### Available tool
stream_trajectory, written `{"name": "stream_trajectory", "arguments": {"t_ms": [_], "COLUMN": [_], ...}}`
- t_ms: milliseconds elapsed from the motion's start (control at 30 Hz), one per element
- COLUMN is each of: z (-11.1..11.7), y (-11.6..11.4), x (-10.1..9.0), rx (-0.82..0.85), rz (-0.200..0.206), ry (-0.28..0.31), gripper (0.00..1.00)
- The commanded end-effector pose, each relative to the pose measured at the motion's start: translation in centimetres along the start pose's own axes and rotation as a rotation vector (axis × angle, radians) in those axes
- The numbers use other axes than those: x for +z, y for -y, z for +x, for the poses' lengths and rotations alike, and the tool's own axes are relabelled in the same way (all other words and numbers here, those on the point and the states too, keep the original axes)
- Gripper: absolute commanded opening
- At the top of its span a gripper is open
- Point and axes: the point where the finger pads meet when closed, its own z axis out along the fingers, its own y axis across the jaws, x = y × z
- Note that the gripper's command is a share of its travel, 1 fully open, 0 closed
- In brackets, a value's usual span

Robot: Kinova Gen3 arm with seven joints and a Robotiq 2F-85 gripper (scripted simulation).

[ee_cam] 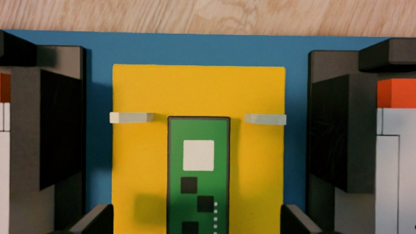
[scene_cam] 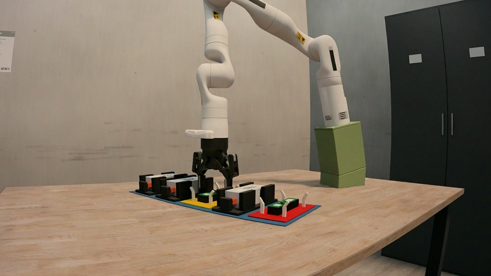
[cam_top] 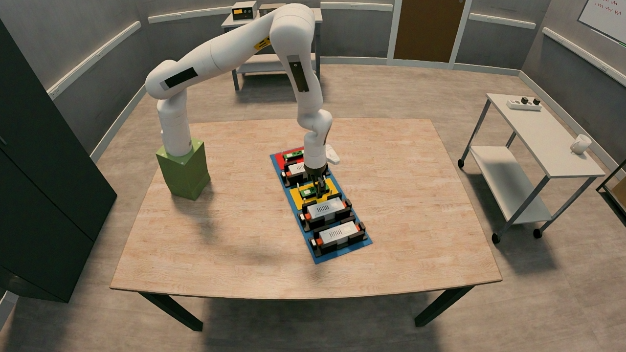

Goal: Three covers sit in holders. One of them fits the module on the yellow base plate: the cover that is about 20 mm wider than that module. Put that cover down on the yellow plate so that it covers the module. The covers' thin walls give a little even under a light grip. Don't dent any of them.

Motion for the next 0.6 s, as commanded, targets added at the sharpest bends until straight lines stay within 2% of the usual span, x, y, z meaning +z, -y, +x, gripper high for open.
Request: {"name": "stream_trajectory", "arguments": {"t_ms": [0,567], "z": [0.07,0.08], "y": [-0.03,-0.03], "x": [-0.04,0.96], "rx": [0.0,0.0], "rz": [-0.001,-0.001], "ry": [-0.002,-0.002], "gripper": [1.0,1.0]}}
